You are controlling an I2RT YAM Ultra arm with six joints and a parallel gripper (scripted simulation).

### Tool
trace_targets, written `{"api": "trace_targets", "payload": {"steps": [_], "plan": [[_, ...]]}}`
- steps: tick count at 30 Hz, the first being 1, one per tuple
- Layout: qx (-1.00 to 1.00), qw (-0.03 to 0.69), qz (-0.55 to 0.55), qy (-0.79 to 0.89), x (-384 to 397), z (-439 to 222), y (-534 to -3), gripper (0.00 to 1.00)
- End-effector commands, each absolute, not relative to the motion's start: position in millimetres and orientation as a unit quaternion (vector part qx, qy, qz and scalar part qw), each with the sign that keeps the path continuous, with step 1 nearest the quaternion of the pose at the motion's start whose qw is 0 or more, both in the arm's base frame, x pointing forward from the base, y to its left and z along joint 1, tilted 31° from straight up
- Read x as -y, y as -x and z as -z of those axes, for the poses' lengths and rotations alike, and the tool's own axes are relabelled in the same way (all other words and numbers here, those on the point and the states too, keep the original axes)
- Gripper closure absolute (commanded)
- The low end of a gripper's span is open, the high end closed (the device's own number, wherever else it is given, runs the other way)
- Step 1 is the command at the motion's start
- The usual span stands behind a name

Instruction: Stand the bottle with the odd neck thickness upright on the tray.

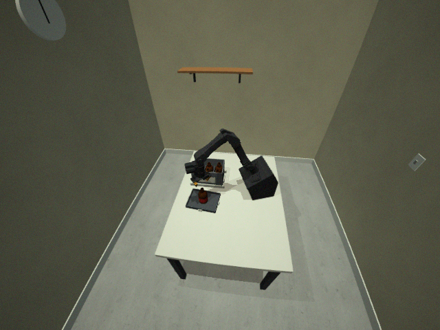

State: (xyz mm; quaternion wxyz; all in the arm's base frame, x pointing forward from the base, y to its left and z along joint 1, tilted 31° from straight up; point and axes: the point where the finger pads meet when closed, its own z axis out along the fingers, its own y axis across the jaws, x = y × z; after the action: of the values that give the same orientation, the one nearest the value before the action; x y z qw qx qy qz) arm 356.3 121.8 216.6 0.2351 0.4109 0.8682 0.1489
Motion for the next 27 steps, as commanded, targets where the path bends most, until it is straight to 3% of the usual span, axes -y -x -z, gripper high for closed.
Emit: {"api": "trace_targets", "payload": {"steps": [1, 19, 20, 27], "plan": [[-0.860, 0.257, -0.163, -0.409, -121.4, -243.8, -351.8, 0.00], [-0.859, 0.257, -0.163, -0.411, -119.5, -244.3, -352.1, 0.00], [-0.859, 0.258, -0.163, -0.411, -119.5, -244.3, -352.1, 1.00], [-0.859, 0.258, -0.163, -0.411, -119.5, -244.3, -352.1, 1.00]]}}
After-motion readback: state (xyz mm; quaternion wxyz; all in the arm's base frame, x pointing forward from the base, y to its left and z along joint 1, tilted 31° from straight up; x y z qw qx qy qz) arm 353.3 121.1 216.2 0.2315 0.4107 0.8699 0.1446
